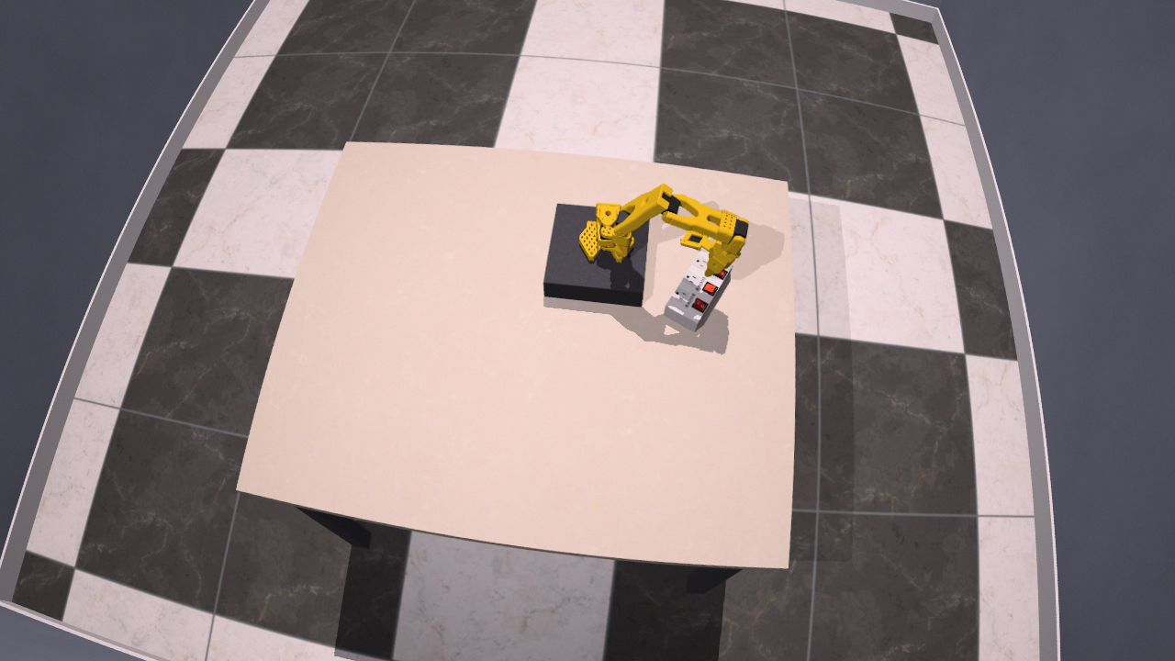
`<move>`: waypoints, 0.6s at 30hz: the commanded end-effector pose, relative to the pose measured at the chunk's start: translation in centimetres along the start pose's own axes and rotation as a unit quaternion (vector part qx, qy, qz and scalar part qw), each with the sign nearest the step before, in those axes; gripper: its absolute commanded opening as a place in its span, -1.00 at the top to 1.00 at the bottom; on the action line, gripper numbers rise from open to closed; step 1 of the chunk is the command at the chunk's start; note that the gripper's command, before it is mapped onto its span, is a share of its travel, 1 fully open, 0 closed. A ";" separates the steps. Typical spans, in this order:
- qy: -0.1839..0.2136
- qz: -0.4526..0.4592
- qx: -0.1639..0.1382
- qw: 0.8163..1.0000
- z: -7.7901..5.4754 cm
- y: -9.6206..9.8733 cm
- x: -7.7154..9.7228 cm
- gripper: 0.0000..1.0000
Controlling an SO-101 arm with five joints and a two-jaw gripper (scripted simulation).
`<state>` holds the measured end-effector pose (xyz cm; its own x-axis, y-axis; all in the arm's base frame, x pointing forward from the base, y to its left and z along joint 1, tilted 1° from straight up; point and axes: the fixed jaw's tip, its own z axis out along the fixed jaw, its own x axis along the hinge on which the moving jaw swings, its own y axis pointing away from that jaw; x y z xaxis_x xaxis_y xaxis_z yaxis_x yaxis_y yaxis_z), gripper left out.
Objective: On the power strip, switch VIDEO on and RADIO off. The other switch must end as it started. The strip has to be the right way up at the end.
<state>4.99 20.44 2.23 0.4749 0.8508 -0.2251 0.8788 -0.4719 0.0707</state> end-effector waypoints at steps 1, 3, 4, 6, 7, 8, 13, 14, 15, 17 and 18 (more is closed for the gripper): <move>-0.005 -0.004 0.000 1.000 0.1 0.2 0.0 1.00; -0.004 -0.008 0.001 1.000 0.1 0.2 0.1 1.00; -0.004 -0.010 0.001 1.000 0.1 0.2 0.1 1.00; -0.002 -0.018 0.001 1.000 0.1 0.2 0.3 1.00; -0.001 -0.022 0.002 1.000 0.1 0.2 0.3 1.00; 0.000 -0.028 0.002 1.000 0.1 0.2 0.4 1.00; 0.004 -0.048 0.004 0.999 0.1 0.1 0.7 1.00; 0.006 -0.056 0.004 0.998 0.1 0.1 0.8 1.00; 0.008 -0.065 0.005 0.998 0.0 0.1 1.0 1.00; 0.013 -0.085 0.006 0.996 0.0 0.1 1.3 1.00; 0.015 -0.096 0.006 0.995 0.0 0.1 1.4 1.00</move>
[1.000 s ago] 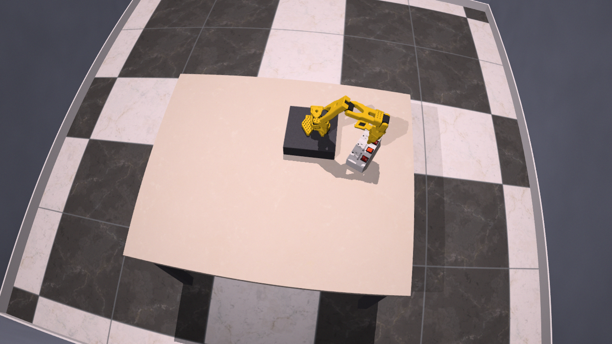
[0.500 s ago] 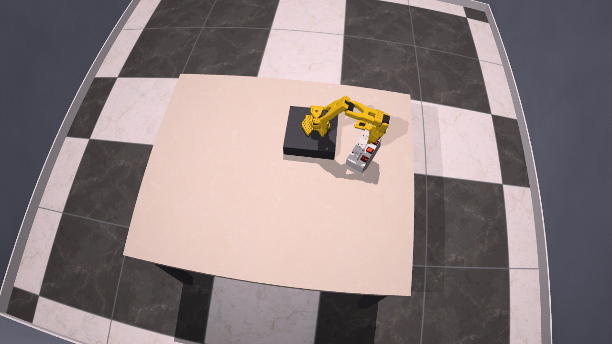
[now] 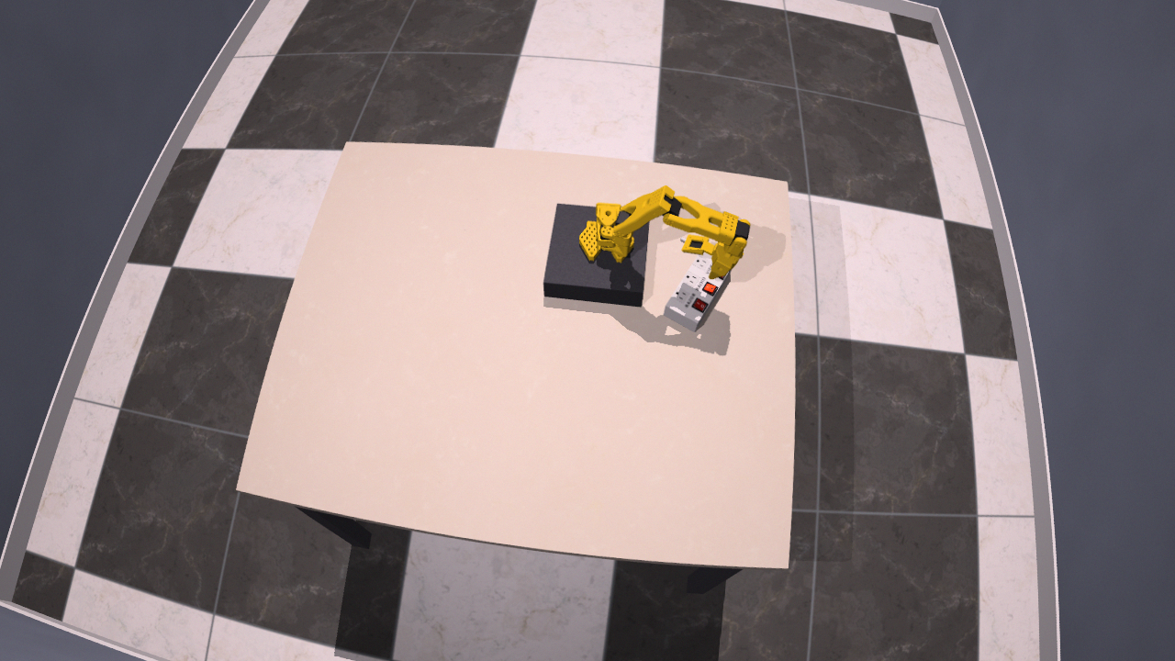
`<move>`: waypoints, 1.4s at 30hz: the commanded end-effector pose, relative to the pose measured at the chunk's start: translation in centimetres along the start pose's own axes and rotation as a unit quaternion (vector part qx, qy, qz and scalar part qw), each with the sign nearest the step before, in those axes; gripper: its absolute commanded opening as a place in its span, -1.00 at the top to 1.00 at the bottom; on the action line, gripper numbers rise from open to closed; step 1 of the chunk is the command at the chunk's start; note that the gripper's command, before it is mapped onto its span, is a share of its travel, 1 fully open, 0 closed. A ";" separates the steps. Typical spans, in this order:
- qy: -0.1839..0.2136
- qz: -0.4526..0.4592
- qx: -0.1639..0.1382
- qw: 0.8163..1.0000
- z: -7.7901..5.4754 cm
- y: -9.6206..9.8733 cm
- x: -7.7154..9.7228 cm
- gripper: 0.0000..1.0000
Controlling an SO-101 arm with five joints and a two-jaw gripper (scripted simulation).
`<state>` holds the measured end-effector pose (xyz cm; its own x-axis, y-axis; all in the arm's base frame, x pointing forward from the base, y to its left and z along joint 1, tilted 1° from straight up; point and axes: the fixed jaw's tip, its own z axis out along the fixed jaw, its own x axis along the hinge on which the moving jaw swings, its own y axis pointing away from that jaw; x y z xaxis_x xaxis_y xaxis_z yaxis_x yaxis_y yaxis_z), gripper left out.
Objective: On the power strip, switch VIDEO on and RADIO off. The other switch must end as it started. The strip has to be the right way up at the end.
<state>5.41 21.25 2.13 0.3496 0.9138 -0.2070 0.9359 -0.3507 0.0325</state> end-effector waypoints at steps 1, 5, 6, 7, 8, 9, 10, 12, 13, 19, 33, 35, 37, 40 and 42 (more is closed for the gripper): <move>0.005 -0.038 0.003 0.999 0.1 0.2 0.6 1.00; 0.017 -0.091 0.004 0.996 0.0 0.3 1.4 1.00; 0.020 -0.105 0.004 0.994 0.0 0.3 1.6 1.00; 0.024 -0.120 0.003 0.992 0.0 0.3 1.8 1.00; 0.027 -0.136 0.003 0.990 0.0 0.3 2.0 1.00; 0.031 -0.151 0.003 0.988 0.0 0.4 2.2 1.00; 0.031 -0.151 0.003 0.988 0.0 0.4 2.2 1.00; 0.035 -0.167 0.002 0.985 0.0 0.4 2.4 1.00; 0.039 -0.183 0.002 0.982 -0.1 0.4 2.7 1.00; 0.062 -0.283 -0.006 0.957 -0.2 0.6 4.0 1.00; 0.100 -0.460 -0.034 0.882 -0.4 0.9 6.2 1.00; 0.105 -0.482 -0.039 0.869 -0.5 1.0 6.5 1.00; 0.108 -0.503 -0.044 0.857 -0.5 1.0 6.7 1.00; 0.113 -0.528 -0.051 0.840 -0.5 1.1 7.0 1.00; 0.116 -0.542 -0.054 0.830 -0.6 1.1 7.2 1.00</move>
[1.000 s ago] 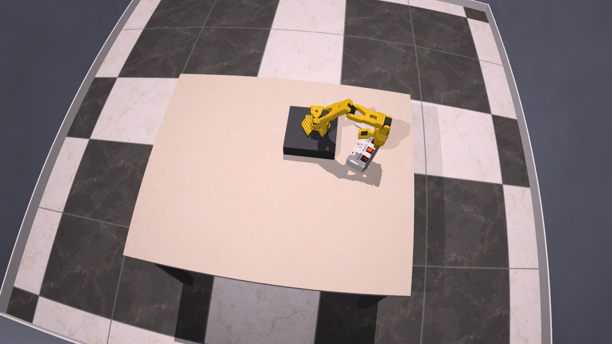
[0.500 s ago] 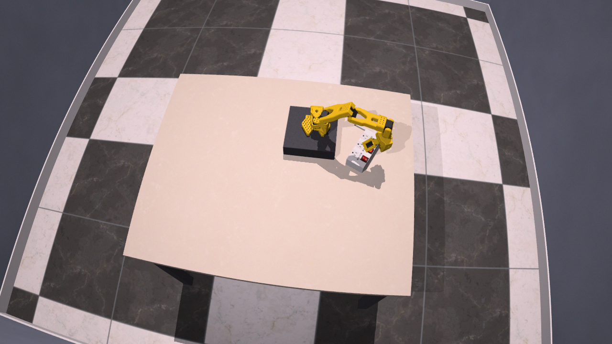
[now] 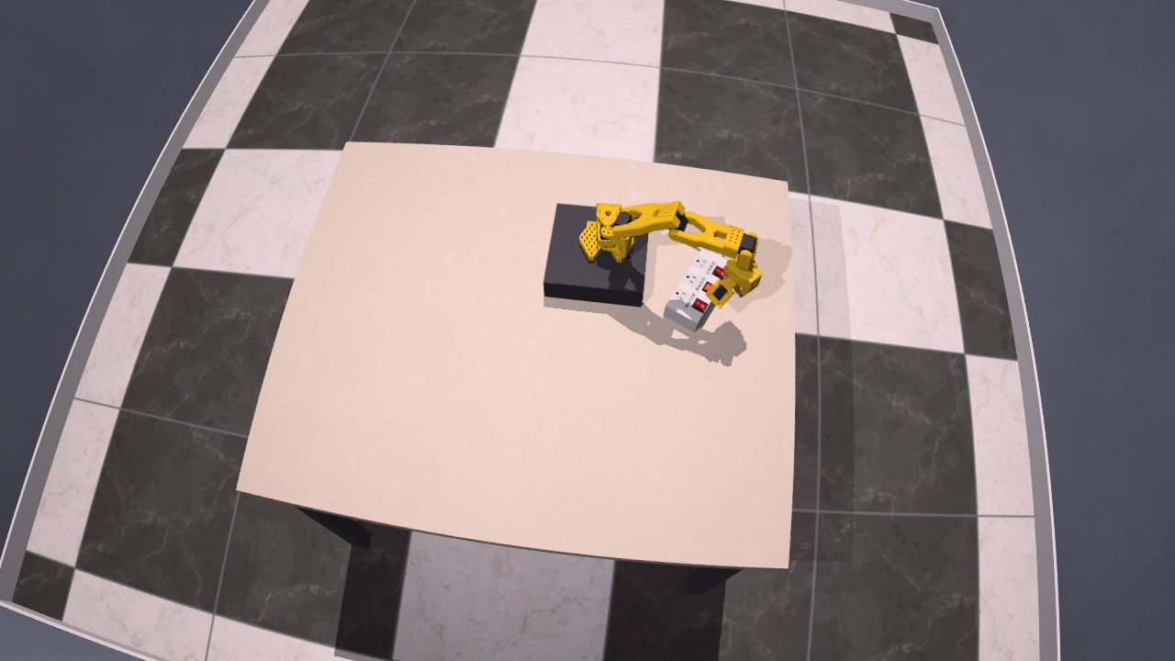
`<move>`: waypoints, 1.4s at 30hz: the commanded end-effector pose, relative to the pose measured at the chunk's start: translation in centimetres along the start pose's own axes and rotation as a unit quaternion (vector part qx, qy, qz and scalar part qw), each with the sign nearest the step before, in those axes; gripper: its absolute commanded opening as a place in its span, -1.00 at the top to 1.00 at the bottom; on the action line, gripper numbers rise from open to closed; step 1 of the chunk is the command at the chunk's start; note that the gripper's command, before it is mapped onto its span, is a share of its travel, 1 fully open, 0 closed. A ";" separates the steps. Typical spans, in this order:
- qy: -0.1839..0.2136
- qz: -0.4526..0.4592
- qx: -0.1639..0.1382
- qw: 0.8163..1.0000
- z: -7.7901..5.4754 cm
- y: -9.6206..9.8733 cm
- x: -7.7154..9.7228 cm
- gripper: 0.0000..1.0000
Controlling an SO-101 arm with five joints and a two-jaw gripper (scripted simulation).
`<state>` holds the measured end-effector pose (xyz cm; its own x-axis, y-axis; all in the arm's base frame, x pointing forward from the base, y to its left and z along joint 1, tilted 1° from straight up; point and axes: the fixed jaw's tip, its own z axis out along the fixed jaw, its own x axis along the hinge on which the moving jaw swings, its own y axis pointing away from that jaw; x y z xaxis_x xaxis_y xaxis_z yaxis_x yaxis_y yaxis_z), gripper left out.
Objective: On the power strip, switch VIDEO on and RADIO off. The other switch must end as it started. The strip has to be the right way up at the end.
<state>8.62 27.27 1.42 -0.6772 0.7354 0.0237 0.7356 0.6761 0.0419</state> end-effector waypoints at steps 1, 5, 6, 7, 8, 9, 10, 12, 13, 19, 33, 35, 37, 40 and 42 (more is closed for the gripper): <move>0.000 -0.033 0.000 0.999 0.2 0.5 -0.1 1.00; 0.002 -0.046 -0.003 0.999 0.2 0.6 0.0 1.00; 0.002 -0.052 -0.004 0.999 0.2 0.7 0.0 1.00; 0.003 -0.056 -0.005 0.998 0.2 0.7 0.0 1.00; 0.003 -0.060 -0.006 0.998 0.2 0.7 0.0 1.00; 0.003 -0.064 -0.006 0.998 0.2 0.8 0.0 1.00; 0.003 -0.067 -0.007 0.998 0.3 0.8 0.0 1.00; 0.004 -0.071 -0.008 0.997 0.3 0.8 0.0 1.00; 0.004 -0.072 -0.008 0.997 0.3 0.9 0.0 1.00; 0.004 -0.074 -0.009 0.997 0.3 0.9 0.0 1.00; 0.004 -0.074 -0.009 0.997 0.3 0.9 0.0 1.00; 0.004 -0.074 -0.009 0.997 0.3 0.9 0.0 1.00; 0.004 -0.074 -0.009 0.997 0.3 0.9 0.0 1.00; 0.004 -0.073 -0.009 0.997 0.3 0.9 0.0 1.00; 0.004 -0.073 -0.009 0.997 0.3 0.9 0.0 1.00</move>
<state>9.06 28.09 1.39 -0.7770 0.6288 0.0290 0.6290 0.7737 0.0754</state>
